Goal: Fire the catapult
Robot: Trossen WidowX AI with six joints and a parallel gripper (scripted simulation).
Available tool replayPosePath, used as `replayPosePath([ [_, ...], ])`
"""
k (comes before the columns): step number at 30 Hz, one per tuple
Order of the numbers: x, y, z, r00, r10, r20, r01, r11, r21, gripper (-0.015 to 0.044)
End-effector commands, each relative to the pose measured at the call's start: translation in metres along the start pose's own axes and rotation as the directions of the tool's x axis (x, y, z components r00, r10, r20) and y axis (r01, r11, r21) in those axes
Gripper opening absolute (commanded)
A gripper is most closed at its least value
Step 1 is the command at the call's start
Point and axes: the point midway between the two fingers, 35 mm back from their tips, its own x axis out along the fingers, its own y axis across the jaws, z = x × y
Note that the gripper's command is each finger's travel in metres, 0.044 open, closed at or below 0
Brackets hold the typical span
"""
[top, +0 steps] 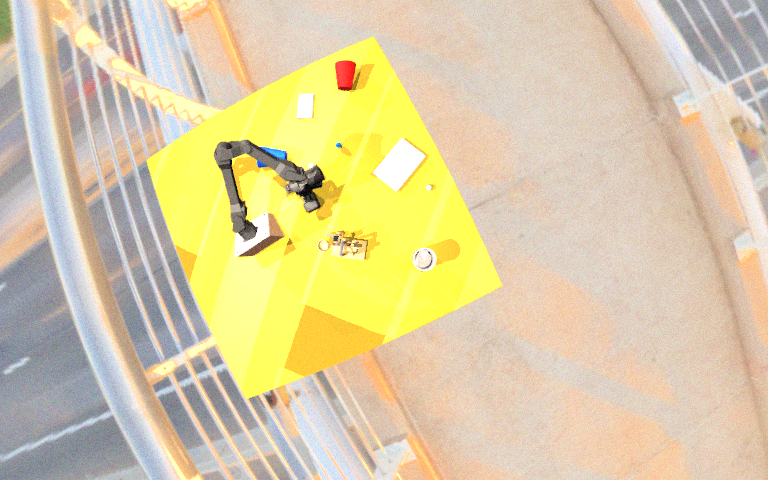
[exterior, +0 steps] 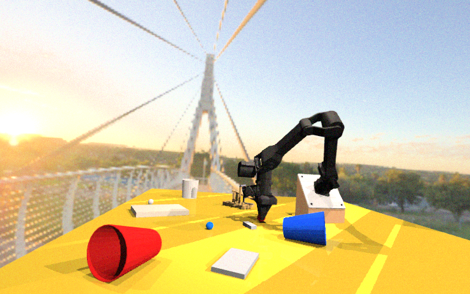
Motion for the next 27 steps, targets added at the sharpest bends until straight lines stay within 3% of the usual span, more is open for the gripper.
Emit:
replayPosePath([
  [1, 0.000, 0.000, 0.000, 1.000, 0.001, 0.000, -0.001, 1.000, 0.006, 0.0115],
  [6, -0.014, -0.002, 0.002, 1.000, -0.006, 0.002, 0.006, 1.000, 0.006, 0.0000],
  [23, -0.122, 0.001, -0.007, 1.000, -0.007, -0.001, 0.007, 1.000, 0.007, 0.0000],
  [27, -0.126, 0.001, -0.008, 1.000, -0.006, -0.002, 0.006, 1.000, 0.009, 0.0000],
])
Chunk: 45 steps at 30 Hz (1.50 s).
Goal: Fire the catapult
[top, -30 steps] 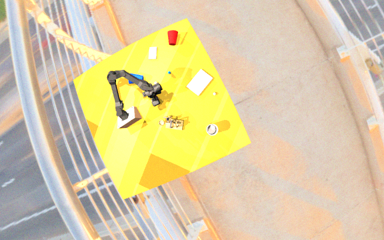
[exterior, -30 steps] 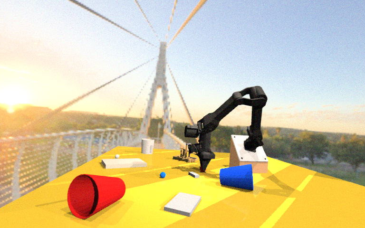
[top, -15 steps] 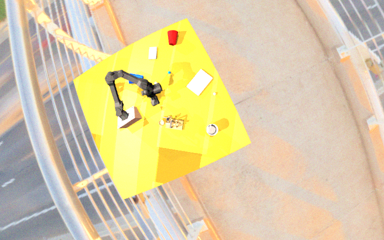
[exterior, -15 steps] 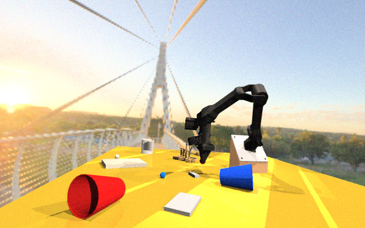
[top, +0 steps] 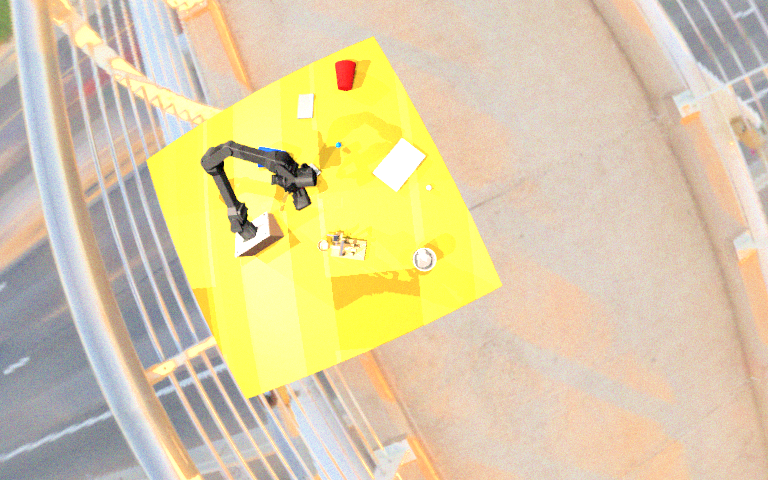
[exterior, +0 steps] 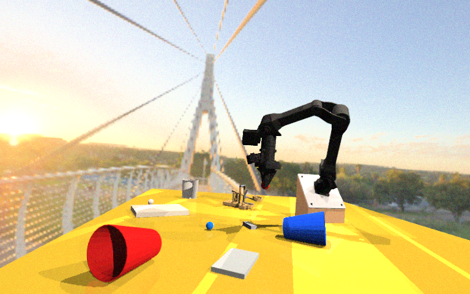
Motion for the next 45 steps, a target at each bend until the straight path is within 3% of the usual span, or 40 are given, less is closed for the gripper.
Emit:
replayPosePath([
  [1, -0.002, -0.001, -0.001, 1.000, -0.002, -0.013, 0.002, 1.000, -0.001, 0.0000],
  [23, -0.002, -0.088, 0.018, 0.992, 0.009, -0.123, 0.020, 0.972, 0.233, 0.0000],
  [45, 0.013, -0.183, 0.007, 0.969, 0.086, -0.232, 0.023, 0.902, 0.430, 0.0000],
])
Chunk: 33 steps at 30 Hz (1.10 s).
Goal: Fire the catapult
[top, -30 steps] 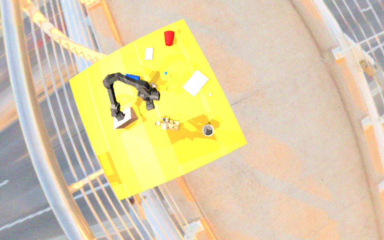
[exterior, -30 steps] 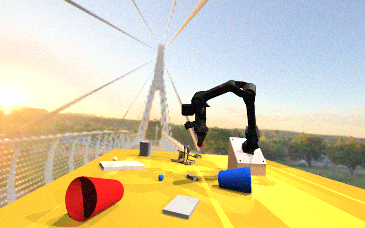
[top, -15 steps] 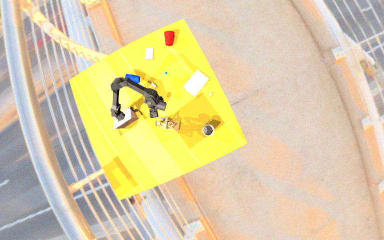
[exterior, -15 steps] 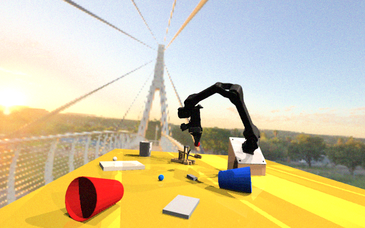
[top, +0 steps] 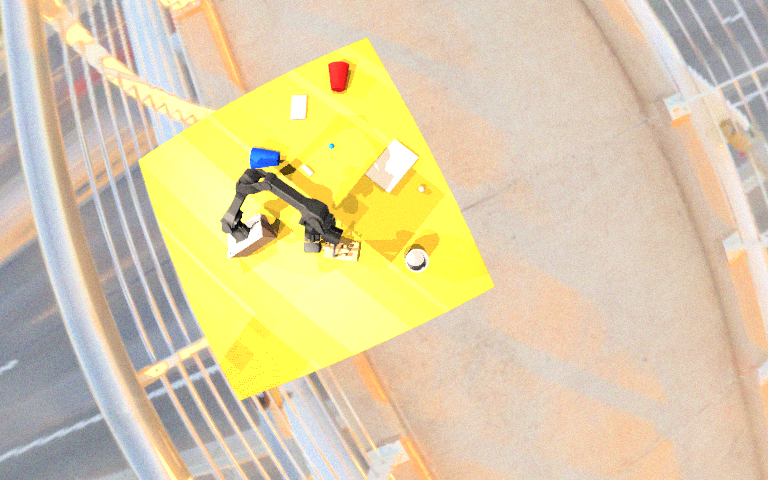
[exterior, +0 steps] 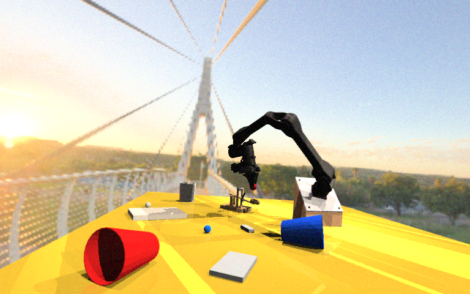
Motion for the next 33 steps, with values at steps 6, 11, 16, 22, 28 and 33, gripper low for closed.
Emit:
replayPosePath([
  [6, 0.010, -0.037, 0.005, 0.998, 0.021, -0.058, -0.017, 0.998, 0.066, 0.0000],
  [11, 0.018, -0.058, 0.006, 0.995, 0.039, -0.090, -0.029, 0.994, 0.106, 0.0000],
  [16, 0.024, -0.072, 0.006, 0.992, 0.053, -0.113, -0.038, 0.990, 0.132, 0.0000],
  [22, 0.039, -0.072, 0.009, 0.992, 0.053, -0.113, -0.038, 0.991, 0.132, 0.0000],
  [28, 0.043, -0.072, 0.011, 0.992, 0.054, -0.113, -0.039, 0.991, 0.132, 0.0000],
  [33, 0.050, -0.071, 0.012, 0.992, 0.054, -0.113, -0.039, 0.991, 0.132, 0.0000],
])
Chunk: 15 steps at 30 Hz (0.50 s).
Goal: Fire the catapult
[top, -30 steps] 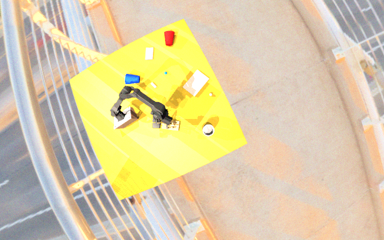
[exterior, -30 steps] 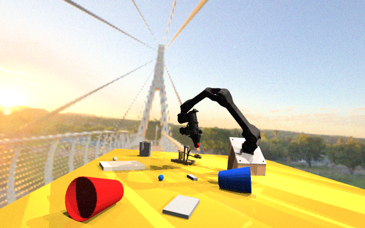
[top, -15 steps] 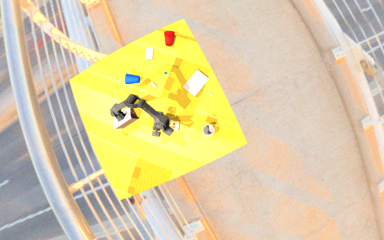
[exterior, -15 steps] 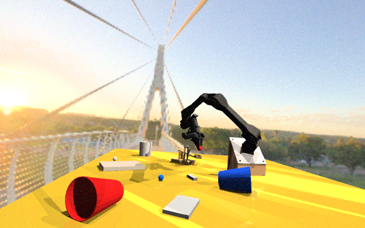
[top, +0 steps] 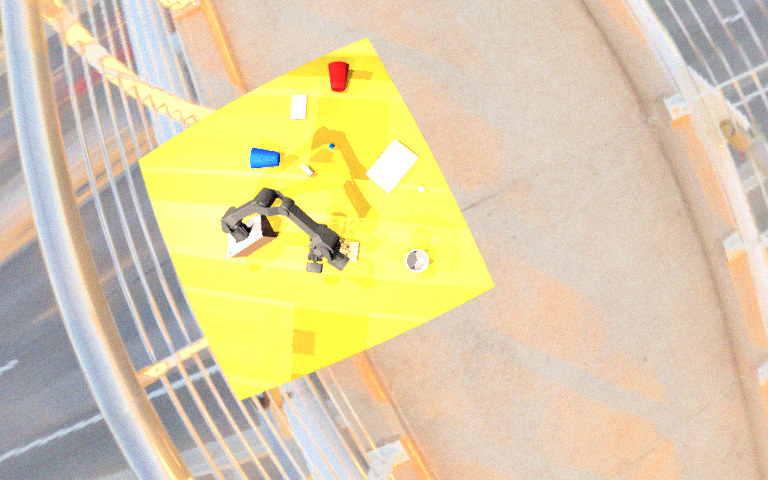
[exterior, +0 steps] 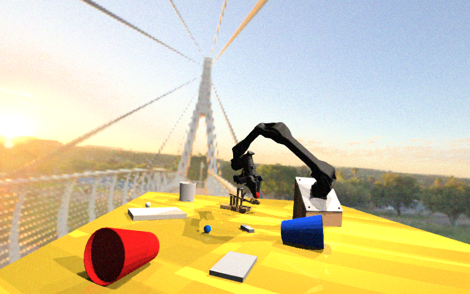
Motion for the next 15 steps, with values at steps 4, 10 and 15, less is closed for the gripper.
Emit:
replayPosePath([
  [4, 0.0040, 0.0004, 0.0015, 1.000, 0.000, -0.001, 0.000, 1.000, -0.001, 0.0000],
  [10, 0.0040, 0.0004, 0.0015, 1.000, 0.000, -0.001, 0.000, 1.000, -0.001, 0.0026],
  [15, 0.0040, 0.0004, 0.0015, 1.000, 0.000, -0.001, 0.000, 1.000, -0.001, 0.0157],
])
